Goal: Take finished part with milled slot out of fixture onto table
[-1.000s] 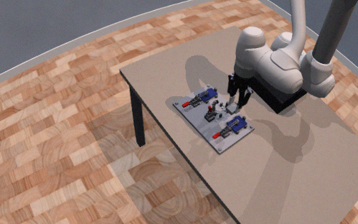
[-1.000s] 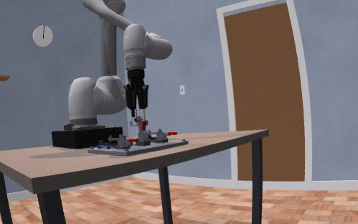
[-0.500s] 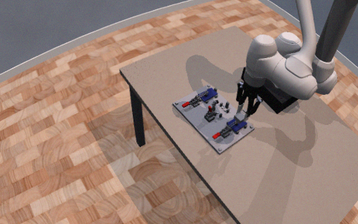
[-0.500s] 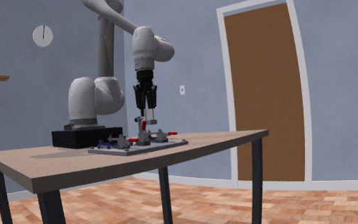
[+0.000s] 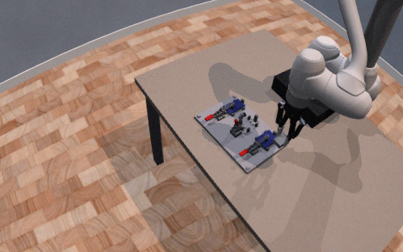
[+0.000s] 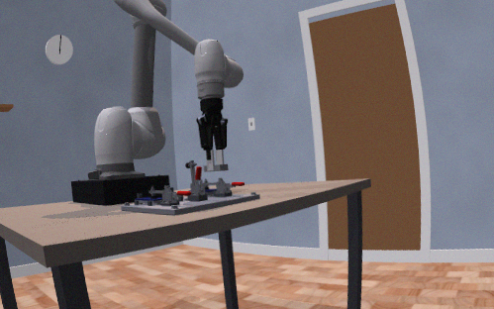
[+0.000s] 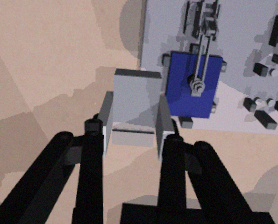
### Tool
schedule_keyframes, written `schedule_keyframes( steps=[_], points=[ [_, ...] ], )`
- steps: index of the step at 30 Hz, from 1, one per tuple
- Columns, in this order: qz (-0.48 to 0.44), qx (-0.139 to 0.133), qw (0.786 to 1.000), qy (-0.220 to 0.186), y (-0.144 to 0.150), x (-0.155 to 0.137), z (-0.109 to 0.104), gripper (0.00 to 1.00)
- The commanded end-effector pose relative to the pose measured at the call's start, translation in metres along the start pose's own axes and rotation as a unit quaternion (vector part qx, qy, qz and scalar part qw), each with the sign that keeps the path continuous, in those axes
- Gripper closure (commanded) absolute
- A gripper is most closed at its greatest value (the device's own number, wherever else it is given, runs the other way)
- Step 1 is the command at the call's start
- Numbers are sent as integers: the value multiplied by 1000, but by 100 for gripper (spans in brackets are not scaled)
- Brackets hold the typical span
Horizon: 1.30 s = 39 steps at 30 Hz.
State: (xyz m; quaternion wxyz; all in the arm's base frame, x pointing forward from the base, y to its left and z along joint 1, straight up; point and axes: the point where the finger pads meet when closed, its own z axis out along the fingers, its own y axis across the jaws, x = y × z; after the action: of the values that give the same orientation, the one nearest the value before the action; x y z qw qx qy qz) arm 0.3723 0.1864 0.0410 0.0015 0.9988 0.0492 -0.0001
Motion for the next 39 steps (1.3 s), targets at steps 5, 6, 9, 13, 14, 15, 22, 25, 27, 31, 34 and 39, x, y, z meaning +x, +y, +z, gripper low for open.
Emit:
schedule_keyframes(
  steps=[5, 6, 9, 13, 14, 15, 22, 25, 27, 31, 34, 39],
  points=[
    [0, 0, 1000, 0, -26, 0, 0, 100],
    [0, 0, 1000, 0, -26, 0, 0, 100],
    [0, 0, 1000, 0, -31, 0, 0, 100],
    [0, 0, 1000, 0, -38, 0, 0, 100],
    [0, 0, 1000, 0, -40, 0, 0, 100],
    [0, 0, 1000, 0, -41, 0, 0, 100],
    [0, 0, 1000, 0, -47, 0, 0, 100],
    [0, 0, 1000, 0, -47, 0, 0, 100],
    [0, 0, 1000, 0, -47, 0, 0, 100],
    [0, 0, 1000, 0, -48, 0, 0, 100],
    [0, 0, 1000, 0, -48, 0, 0, 100],
    [0, 0, 1000, 0, -48, 0, 0, 100]
  ],
)
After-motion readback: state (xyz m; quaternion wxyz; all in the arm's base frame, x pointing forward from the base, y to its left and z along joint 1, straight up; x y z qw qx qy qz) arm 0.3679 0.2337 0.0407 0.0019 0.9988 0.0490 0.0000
